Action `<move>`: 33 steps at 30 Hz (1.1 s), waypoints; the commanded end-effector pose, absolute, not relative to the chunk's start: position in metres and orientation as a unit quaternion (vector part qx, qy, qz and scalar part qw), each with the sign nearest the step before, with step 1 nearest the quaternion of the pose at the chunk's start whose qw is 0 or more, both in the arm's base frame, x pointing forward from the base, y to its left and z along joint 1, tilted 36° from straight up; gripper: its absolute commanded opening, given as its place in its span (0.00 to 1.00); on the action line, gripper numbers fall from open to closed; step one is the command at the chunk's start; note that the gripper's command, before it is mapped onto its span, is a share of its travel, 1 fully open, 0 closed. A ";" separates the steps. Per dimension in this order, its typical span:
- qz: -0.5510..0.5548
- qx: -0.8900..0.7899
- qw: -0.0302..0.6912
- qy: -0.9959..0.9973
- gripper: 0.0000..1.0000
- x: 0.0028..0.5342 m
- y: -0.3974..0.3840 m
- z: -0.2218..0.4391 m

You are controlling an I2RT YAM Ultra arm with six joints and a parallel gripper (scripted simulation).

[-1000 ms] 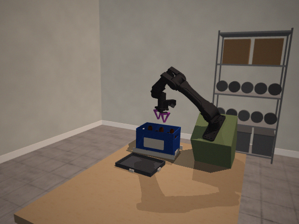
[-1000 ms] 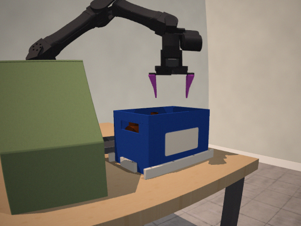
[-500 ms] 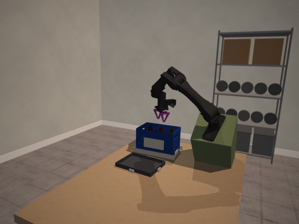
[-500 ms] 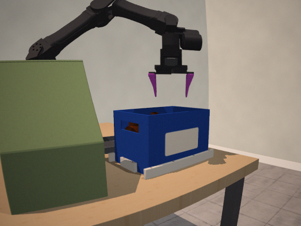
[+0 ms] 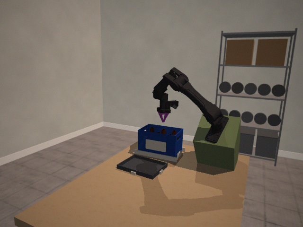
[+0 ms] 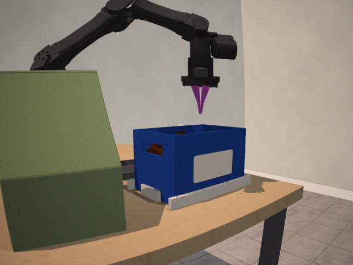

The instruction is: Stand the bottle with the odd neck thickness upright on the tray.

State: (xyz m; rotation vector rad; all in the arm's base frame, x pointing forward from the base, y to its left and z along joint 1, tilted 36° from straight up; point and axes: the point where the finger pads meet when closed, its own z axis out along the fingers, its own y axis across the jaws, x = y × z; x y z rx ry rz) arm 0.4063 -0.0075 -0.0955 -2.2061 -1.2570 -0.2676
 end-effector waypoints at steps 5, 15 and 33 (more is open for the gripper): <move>-0.110 -0.836 0.279 -0.459 0.00 0.414 -0.024 -0.086; -0.110 -0.836 0.279 -0.459 0.00 0.414 -0.024 -0.086; -0.113 -0.831 0.278 -0.468 0.00 0.414 -0.024 -0.086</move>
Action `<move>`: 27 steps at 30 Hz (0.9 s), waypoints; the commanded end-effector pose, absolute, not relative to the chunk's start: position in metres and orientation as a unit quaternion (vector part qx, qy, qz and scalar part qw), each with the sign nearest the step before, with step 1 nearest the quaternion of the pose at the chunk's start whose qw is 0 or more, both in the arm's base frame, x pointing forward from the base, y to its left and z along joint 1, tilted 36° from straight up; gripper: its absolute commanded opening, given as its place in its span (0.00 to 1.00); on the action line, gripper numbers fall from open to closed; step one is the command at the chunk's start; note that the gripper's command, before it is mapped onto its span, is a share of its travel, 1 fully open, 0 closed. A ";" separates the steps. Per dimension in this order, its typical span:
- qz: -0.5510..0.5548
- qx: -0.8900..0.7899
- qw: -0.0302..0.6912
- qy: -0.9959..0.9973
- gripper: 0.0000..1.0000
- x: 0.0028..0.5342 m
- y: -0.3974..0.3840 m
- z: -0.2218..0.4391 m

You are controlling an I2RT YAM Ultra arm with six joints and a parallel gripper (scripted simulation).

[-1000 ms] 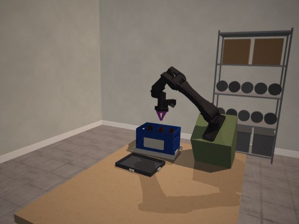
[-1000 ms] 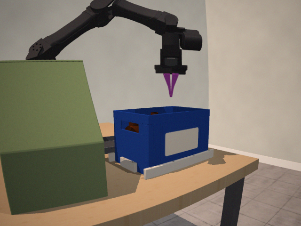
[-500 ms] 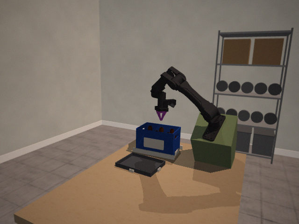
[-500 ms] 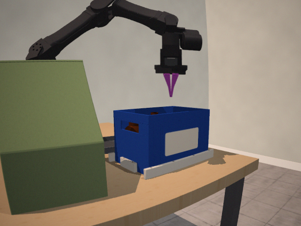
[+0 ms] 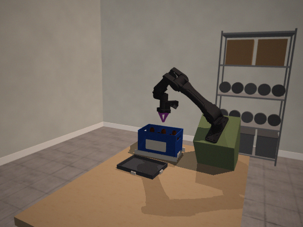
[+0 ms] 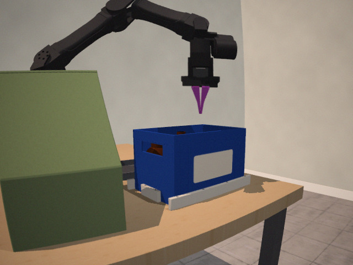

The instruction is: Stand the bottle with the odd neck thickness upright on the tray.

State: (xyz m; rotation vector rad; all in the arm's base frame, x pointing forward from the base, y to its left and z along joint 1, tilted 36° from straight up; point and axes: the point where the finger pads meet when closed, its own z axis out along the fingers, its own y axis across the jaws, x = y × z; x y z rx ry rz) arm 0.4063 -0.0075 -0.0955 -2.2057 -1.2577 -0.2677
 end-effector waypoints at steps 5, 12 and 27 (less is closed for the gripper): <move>-0.130 -0.797 0.272 -0.524 0.00 0.413 -0.024 -0.088; -0.151 -0.747 0.262 -0.592 0.00 0.412 -0.024 -0.092; -0.210 -0.589 0.214 -0.750 0.00 0.414 -0.025 -0.088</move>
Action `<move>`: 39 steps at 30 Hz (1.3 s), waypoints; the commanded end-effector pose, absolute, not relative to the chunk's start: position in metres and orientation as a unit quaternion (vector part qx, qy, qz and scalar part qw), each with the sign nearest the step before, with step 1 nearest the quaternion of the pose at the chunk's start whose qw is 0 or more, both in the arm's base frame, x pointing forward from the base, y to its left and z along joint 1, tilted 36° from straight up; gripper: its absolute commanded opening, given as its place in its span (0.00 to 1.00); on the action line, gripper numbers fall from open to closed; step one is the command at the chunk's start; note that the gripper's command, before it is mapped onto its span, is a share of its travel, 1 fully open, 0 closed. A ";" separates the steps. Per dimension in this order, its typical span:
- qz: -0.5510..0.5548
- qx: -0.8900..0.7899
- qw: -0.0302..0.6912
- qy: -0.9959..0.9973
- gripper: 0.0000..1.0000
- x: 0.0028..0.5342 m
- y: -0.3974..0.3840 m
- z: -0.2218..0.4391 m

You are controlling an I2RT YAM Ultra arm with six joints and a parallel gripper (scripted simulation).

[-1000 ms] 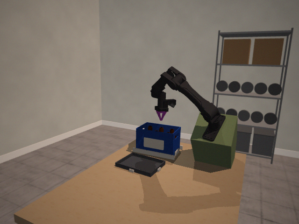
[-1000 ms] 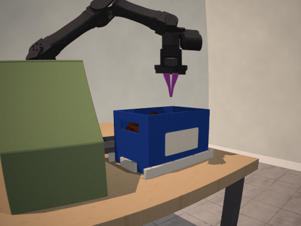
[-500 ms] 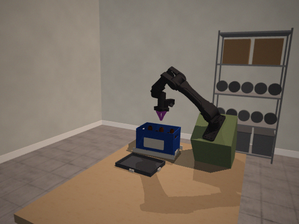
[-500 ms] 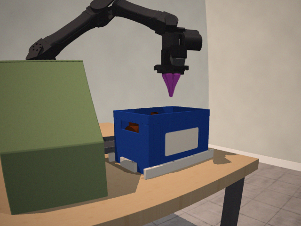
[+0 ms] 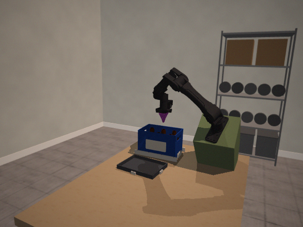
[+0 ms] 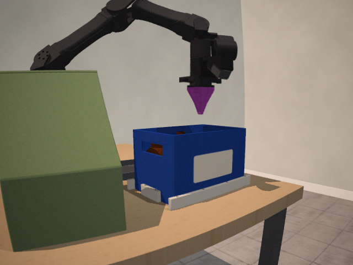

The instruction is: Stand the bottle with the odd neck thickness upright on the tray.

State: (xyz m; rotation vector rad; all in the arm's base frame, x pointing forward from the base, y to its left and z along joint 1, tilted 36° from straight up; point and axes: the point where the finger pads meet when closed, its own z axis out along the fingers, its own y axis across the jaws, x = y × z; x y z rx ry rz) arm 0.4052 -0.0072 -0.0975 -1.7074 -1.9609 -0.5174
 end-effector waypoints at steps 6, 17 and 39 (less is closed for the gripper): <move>-0.228 -0.516 0.197 -0.802 0.00 0.413 -0.025 -0.091; -0.256 -0.387 0.165 -0.871 0.00 0.411 -0.025 -0.095; -0.277 -0.262 0.120 -0.916 0.00 0.414 -0.026 -0.089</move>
